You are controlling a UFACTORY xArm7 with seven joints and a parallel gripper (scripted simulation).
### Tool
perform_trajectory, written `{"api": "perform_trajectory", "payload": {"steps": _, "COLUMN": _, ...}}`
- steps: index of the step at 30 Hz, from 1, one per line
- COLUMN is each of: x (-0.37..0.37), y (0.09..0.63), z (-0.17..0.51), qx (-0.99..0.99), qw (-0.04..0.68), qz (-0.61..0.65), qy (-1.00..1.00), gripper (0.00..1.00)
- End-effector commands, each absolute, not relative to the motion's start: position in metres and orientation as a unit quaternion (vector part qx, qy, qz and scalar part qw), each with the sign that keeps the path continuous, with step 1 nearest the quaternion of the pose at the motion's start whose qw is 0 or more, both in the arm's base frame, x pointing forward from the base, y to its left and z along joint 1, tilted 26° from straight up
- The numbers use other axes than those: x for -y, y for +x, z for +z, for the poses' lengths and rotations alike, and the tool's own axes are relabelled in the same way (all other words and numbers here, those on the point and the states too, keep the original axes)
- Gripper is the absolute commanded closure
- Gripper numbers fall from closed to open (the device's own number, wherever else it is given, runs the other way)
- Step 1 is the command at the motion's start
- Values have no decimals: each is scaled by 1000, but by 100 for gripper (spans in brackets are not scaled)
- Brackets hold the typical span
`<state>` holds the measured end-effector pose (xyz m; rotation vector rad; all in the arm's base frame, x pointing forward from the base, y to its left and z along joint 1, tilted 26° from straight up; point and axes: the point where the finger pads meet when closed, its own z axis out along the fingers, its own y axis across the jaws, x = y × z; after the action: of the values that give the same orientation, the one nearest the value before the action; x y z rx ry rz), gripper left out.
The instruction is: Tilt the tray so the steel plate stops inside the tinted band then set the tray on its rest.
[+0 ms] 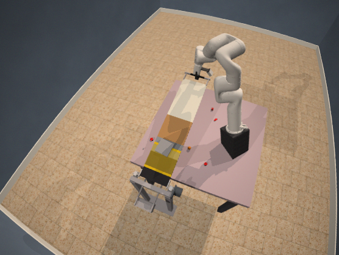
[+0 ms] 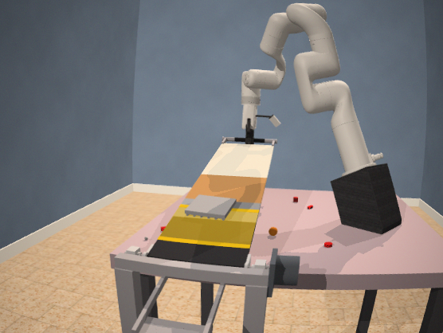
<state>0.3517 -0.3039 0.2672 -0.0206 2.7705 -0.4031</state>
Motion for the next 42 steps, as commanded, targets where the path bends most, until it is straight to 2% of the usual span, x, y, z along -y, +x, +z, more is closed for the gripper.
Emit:
{"api": "perform_trajectory", "payload": {"steps": 1, "x": 309, "y": 355, "z": 261, "qx": -975, "qw": 169, "qz": -142, "qy": -7, "gripper": 100}}
{"api": "perform_trajectory", "payload": {"steps": 15, "x": 309, "y": 355, "z": 260, "qx": -975, "qw": 169, "qz": -142, "qy": -7, "gripper": 100}}
{"api": "perform_trajectory", "payload": {"steps": 21, "x": 270, "y": 329, "z": 327, "qx": -975, "qw": 169, "qz": -142, "qy": -7, "gripper": 100}}
{"api": "perform_trajectory", "payload": {"steps": 27, "x": 307, "y": 353, "z": 265, "qx": -975, "qw": 169, "qz": -142, "qy": -7, "gripper": 100}}
{"api": "perform_trajectory", "payload": {"steps": 42, "x": 310, "y": 355, "z": 259, "qx": -975, "qw": 169, "qz": -142, "qy": -7, "gripper": 100}}
